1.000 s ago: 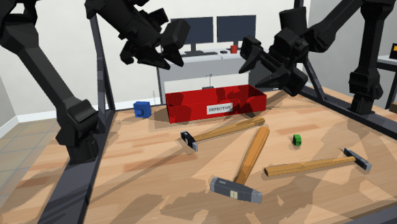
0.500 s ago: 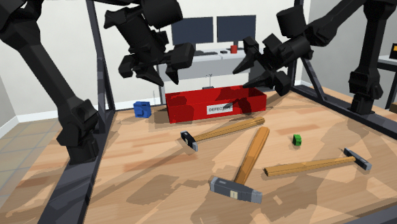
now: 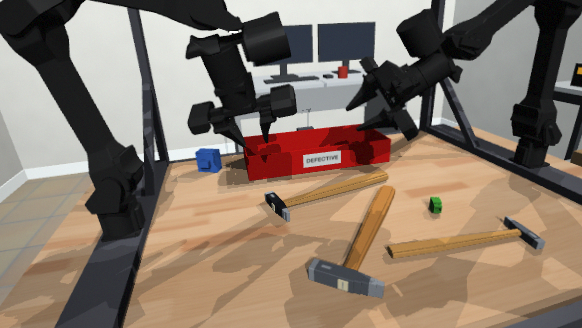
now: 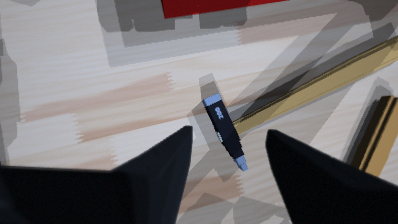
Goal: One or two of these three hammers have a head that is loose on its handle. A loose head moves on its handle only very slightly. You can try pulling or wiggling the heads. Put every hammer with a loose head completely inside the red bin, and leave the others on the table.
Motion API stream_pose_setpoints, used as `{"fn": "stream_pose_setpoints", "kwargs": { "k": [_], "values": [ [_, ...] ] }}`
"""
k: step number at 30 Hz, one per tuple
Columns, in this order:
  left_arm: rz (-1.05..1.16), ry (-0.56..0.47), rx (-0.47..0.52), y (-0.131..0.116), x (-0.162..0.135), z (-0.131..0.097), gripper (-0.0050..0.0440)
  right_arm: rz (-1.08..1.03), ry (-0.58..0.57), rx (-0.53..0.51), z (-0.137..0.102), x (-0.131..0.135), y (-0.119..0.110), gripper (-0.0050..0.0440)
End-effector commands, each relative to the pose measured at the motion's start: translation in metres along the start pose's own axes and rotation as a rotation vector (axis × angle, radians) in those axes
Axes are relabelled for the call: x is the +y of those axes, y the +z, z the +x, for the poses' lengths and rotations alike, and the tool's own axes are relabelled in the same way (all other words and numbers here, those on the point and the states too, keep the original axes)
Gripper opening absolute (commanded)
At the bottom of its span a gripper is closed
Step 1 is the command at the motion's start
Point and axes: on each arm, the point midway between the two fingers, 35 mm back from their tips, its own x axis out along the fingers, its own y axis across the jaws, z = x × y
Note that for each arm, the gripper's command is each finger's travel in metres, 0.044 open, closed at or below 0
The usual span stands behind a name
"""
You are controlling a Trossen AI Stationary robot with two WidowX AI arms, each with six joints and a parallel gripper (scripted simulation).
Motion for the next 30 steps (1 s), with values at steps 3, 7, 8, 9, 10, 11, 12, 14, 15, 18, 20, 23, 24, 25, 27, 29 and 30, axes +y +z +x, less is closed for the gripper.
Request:
{"fn": "stream_pose_setpoints", "kwargs": {
  "k": [3, 7, 8, 9, 10, 11, 12, 14, 15, 18, 20, 23, 24, 25, 27, 29, 30],
  "values": [
    [0.003, 0.052, 0.076, -0.007, -0.006, -0.003, 0.0246, -0.099, 0.02, 0.058, 0.018, -0.007, 0.001, 0.0199],
    [-0.003, 0.117, 0.145, -0.02, -0.002, -0.002, 0.0246, -0.158, 0.042, 0.101, 0.032, -0.009, 0.0, 0.0199],
    [-0.004, 0.132, 0.163, -0.023, -0.001, -0.001, 0.0246, -0.172, 0.047, 0.112, 0.036, -0.01, 0.0, 0.0199],
    [-0.004, 0.148, 0.182, -0.026, 0.001, -0.001, 0.0246, -0.186, 0.051, 0.124, 0.039, -0.011, 0.0, 0.0199],
    [-0.004, 0.164, 0.2, -0.03, 0.002, 0.0, 0.0246, -0.2, 0.056, 0.135, 0.042, -0.012, 0.0, 0.0199],
    [-0.003, 0.179, 0.219, -0.033, 0.003, 0.0, 0.0246, -0.215, 0.058, 0.147, 0.045, -0.013, 0.0, 0.0199],
    [-0.002, 0.194, 0.238, -0.036, 0.004, 0.001, 0.0246, -0.228, 0.063, 0.159, 0.048, -0.014, 0.0, 0.0199],
    [0.001, 0.225, 0.276, -0.042, 0.006, 0.002, 0.0246, -0.254, 0.074, 0.184, 0.055, -0.015, -0.001, 0.0199],
    [0.001, 0.225, 0.276, -0.042, 0.006, 0.002, 0.0246, -0.254, 0.074, 0.184, 0.055, -0.015, -0.001, 0.0199],
    [0.006, 0.254, 0.315, -0.049, 0.008, 0.004, 0.0246, -0.281, 0.082, 0.209, 0.061, -0.017, -0.001, 0.0199],
    [0.012, 0.283, 0.354, -0.055, 0.01, 0.006, 0.0246, -0.307, 0.09, 0.235, 0.067, -0.019, -0.001, 0.0199],
    [0.025, 0.326, 0.414, -0.064, 0.013, 0.009, 0.0246, -0.346, 0.104, 0.275, 0.075, -0.021, -0.002, 0.0199],
    [0.029, 0.34, 0.433, -0.068, 0.014, 0.01, 0.0246, -0.359, 0.111, 0.288, 0.078, -0.022, -0.002, 0.0199],
    [0.035, 0.354, 0.453, -0.071, 0.015, 0.011, 0.0246, -0.372, 0.119, 0.301, 0.082, -0.022, -0.002, 0.0199],
    [0.046, 0.38, 0.493, -0.077, 0.018, 0.014, 0.0246, -0.398, 0.142, 0.324, 0.089, -0.021, -0.002, 0.0199],
    [0.059, 0.407, 0.533, -0.083, 0.02, 0.017, 0.0246, -0.424, 0.175, 0.343, 0.097, -0.018, -0.002, 0.0199],
    [0.065, 0.42, 0.552, -0.085, 0.021, 0.018, 0.0246, -0.437, 0.194, 0.35, 0.101, -0.015, -0.002, 0.0199]
  ]
}}
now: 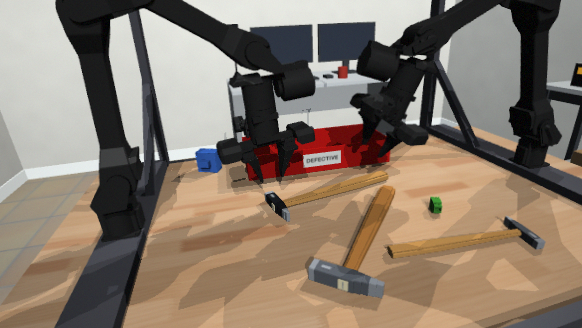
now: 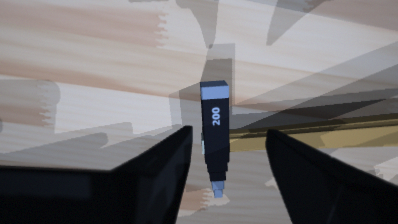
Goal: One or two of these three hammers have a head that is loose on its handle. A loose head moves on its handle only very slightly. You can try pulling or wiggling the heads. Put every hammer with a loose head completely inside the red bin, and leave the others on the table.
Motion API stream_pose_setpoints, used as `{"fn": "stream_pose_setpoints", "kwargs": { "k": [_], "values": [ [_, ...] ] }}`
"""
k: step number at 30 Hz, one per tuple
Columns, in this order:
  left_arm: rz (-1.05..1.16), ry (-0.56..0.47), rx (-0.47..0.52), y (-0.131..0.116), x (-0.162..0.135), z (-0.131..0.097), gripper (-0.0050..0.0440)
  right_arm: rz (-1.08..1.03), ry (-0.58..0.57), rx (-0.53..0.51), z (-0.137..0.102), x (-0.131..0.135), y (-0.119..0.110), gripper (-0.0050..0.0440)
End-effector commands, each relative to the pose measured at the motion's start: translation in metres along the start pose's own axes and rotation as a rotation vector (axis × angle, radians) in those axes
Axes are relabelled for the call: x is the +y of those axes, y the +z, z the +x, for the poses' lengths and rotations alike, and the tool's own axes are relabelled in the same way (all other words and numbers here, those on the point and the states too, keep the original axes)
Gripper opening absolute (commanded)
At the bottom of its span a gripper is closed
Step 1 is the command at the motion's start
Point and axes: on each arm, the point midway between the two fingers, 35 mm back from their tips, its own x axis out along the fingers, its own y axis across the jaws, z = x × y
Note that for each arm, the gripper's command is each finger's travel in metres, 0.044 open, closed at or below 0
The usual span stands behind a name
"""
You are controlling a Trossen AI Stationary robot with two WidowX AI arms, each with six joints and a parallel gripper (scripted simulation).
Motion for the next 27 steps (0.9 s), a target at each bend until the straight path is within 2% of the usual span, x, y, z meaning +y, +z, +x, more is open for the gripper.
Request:
{"fn": "stream_pose_setpoints", "kwargs": {
  "k": [1, 5, 10, 15, 20, 23, 27],
  "values": [
    [0.047, 0.056, 0.063, -0.001, -0.008, 0.004, 0.0246, -0.077, 0.043, 0.043, 0.012, -0.006, 0.008, 0.0199],
    [0.062, 0.085, 0.099, -0.005, -0.007, 0.01, 0.0246, -0.091, 0.061, 0.046, 0.016, -0.004, 0.01, 0.0199],
    [0.104, 0.176, 0.168, -0.01, -0.003, 0.024, 0.0246, -0.093, 0.075, 0.047, 0.019, -0.001, 0.01, 0.0199],
    [0.143, 0.276, 0.194, -0.01, 0.007, 0.033, 0.0246, -0.089, 0.075, 0.047, 0.019, -0.002, 0.01, 0.0199],
    [0.147, 0.291, 0.205, -0.015, 0.012, 0.042, 0.0232, -0.085, 0.067, 0.043, 0.017, -0.001, 0.01, 0.0199],
    [0.143, 0.296, 0.213, -0.019, 0.018, 0.053, 0.0217, -0.089, 0.087, 0.043, 0.033, 0.004, 0.01, 0.0183],
    [0.141, 0.295, 0.213, -0.02, 0.02, 0.06, 0.0201, -0.089, 0.087, 0.043, 0.041, 0.005, 0.009, 0.0171]
  ]
}}
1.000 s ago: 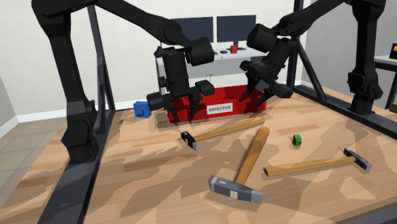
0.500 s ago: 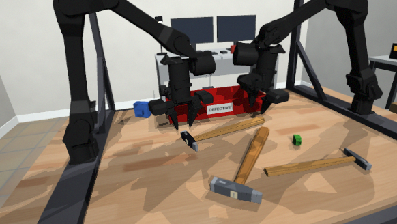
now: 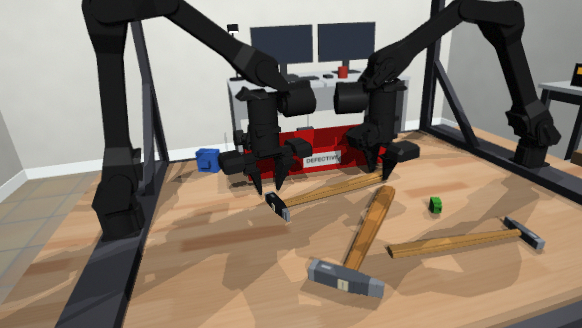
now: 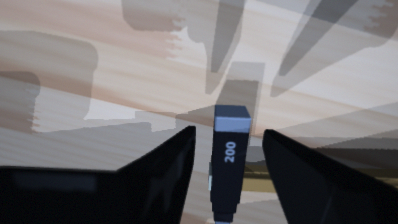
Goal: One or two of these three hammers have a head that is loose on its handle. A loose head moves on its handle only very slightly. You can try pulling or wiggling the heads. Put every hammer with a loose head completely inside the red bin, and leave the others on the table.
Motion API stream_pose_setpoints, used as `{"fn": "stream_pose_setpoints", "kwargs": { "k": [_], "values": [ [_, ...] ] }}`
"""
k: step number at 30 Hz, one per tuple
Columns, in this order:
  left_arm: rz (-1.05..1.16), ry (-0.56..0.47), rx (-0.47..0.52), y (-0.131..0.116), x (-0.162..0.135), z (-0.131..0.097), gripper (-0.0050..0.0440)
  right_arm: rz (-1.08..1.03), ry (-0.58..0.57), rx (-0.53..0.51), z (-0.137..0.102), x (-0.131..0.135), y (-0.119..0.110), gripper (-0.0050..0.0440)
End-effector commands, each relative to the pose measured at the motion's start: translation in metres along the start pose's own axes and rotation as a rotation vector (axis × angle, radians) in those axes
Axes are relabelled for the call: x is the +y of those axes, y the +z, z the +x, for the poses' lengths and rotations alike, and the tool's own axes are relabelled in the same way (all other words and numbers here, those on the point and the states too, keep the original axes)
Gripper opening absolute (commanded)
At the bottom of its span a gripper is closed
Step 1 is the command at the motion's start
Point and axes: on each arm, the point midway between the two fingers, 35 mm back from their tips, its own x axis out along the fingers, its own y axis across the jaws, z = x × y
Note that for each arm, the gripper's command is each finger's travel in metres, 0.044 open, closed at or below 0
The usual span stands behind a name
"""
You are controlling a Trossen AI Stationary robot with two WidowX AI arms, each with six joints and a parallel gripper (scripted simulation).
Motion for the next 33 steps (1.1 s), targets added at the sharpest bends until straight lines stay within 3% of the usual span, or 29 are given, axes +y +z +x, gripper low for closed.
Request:
{"fn": "stream_pose_setpoints", "kwargs": {
  "k": [1, 8, 10, 16, 20, 25, 30, 33],
  "values": [
    [0.004, -0.001, -0.013, 0.003, 0.001, 0.005, 0.0194, -0.005, -0.005, 0.002, 0.009, -0.001, 0.0, 0.0167],
    [0.003, -0.01, -0.033, 0.005, -0.001, -0.003, 0.0125, -0.005, -0.008, 0.002, 0.012, -0.003, -0.001, 0.0149],
    [0.003, -0.01, -0.033, 0.005, -0.001, -0.003, 0.0125, -0.005, -0.008, 0.002, 0.012, -0.003, -0.001, 0.0149],
    [0.003, -0.014, -0.039, 0.004, 0.0, -0.006, 0.0024, -0.001, -0.025, 0.003, 0.007, -0.005, -0.001, 0.0149],
    [0.001, -0.012, -0.035, 0.006, -0.001, -0.004, 0.0102, -0.001, -0.025, 0.003, 0.007, -0.005, -0.001, 0.0102],
    [0.001, -0.012, -0.035, 0.006, -0.001, -0.004, 0.0102, -0.001, -0.025, 0.003, 0.007, -0.005, -0.001, 0.0036],
    [0.001, -0.012, -0.035, 0.006, -0.001, -0.004, 0.0102, -0.001, -0.025, 0.003, 0.007, -0.005, -0.001, 0.0],
    [0.001, -0.012, -0.035, 0.006, -0.001, -0.004, 0.0102, -0.005, -0.017, 0.002, 0.01, -0.001, -0.001, 0.0055]
  ]
}}
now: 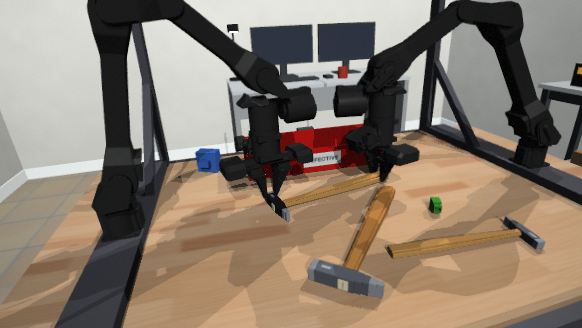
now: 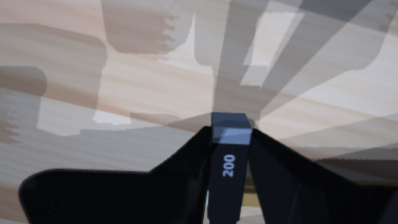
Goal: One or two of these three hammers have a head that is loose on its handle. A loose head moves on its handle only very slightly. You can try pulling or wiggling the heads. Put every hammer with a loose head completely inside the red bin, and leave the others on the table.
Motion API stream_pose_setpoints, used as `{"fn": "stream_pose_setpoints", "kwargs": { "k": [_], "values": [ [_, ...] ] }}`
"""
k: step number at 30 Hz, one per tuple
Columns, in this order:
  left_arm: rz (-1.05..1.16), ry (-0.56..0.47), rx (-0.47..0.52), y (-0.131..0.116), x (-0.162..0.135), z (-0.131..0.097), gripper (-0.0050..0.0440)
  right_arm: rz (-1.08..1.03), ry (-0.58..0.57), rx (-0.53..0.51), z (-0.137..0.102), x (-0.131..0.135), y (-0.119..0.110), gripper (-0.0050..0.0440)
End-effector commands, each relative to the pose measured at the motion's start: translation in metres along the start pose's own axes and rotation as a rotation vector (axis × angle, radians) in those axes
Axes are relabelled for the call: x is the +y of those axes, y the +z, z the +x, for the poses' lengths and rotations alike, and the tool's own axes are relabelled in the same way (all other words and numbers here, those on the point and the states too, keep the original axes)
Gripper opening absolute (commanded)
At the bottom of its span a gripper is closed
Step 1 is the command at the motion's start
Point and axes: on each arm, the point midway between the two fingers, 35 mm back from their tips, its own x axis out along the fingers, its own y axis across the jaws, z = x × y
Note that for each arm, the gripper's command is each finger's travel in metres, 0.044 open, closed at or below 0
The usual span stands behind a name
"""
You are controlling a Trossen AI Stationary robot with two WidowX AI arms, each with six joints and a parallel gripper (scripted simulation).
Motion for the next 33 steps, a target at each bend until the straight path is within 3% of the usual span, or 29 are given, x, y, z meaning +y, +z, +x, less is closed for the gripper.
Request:
{"fn": "stream_pose_setpoints", "kwargs": {
  "k": [1, 7, 21, 25, 28, 31, 33],
  "values": [
    [0.0, -0.013, -0.032, 0.005, -0.001, -0.011, 0.0102, -0.004, -0.017, 0.002, -0.004, 0.003, -0.001, 0.0055],
    [0.0, -0.013, -0.032, 0.005, -0.001, -0.011, 0.0102, -0.001, -0.02, 0.003, -0.005, 0.019, -0.001, 0.0055],
    [0.0, -0.013, -0.032, 0.005, -0.001, -0.011, 0.0102, 0.0, -0.018, 0.002, -0.005, 0.02, -0.001, 0.0055],
    [0.0, -0.013, -0.032, 0.005, -0.001, -0.011, 0.0187, 0.0, -0.018, 0.002, -0.005, 0.02, -0.001, 0.0139],
    [0.0, -0.013, -0.032, 0.005, -0.001, -0.011, 0.0187, 0.0, -0.018, 0.002, -0.005, 0.02, -0.001, 0.0139],
    [0.0, -0.013, -0.032, 0.005, -0.001, -0.011, 0.0247, 0.0, -0.019, 0.003, -0.005, 0.016, -0.001, 0.0199],
    [0.005, -0.023, -0.054, 0.009, -0.002, -0.026, 0.0247, 0.0, -0.039, 0.003, -0.016, 0.012, -0.001, 0.0199]
  ]
}}
